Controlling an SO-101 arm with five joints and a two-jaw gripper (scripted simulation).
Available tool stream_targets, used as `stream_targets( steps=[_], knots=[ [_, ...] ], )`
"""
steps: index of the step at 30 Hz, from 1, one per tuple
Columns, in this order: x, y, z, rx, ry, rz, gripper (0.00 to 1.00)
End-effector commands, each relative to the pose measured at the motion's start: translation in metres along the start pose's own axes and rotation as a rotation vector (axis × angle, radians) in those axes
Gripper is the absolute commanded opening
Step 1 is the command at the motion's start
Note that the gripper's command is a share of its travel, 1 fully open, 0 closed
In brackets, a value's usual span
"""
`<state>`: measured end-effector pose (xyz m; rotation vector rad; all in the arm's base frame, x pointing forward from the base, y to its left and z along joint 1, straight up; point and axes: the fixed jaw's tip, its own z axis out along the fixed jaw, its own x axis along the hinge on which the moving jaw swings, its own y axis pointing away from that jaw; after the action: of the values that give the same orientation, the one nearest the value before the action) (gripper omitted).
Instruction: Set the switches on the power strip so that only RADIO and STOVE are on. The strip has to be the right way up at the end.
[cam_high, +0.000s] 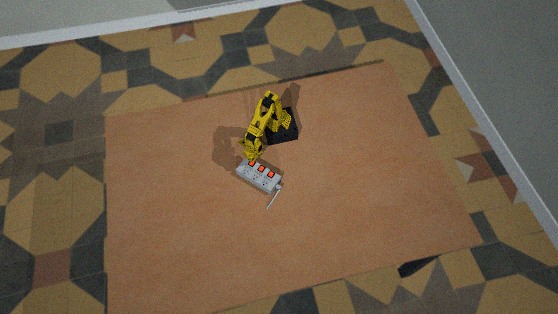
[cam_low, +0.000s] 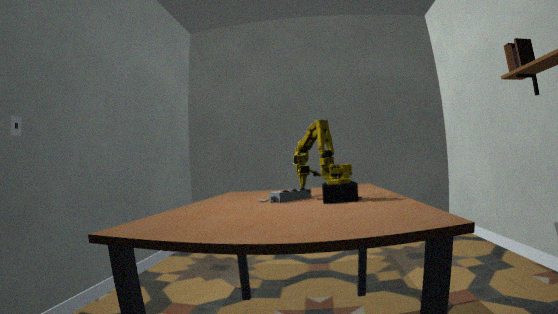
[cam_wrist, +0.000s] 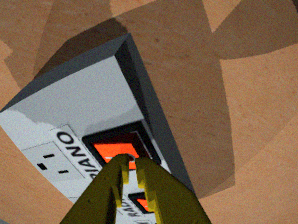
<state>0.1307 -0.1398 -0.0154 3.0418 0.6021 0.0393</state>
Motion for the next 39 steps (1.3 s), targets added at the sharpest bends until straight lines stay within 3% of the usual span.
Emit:
stream_targets(
  steps=[1, 39],
  knots=[
    [-0.0018, -0.0109, 0.0094, 0.045, -0.017, -0.020, 0.00],
    [-0.0046, -0.0175, 0.0172, 0.045, -0.017, -0.019, 0.00]
  ],
)
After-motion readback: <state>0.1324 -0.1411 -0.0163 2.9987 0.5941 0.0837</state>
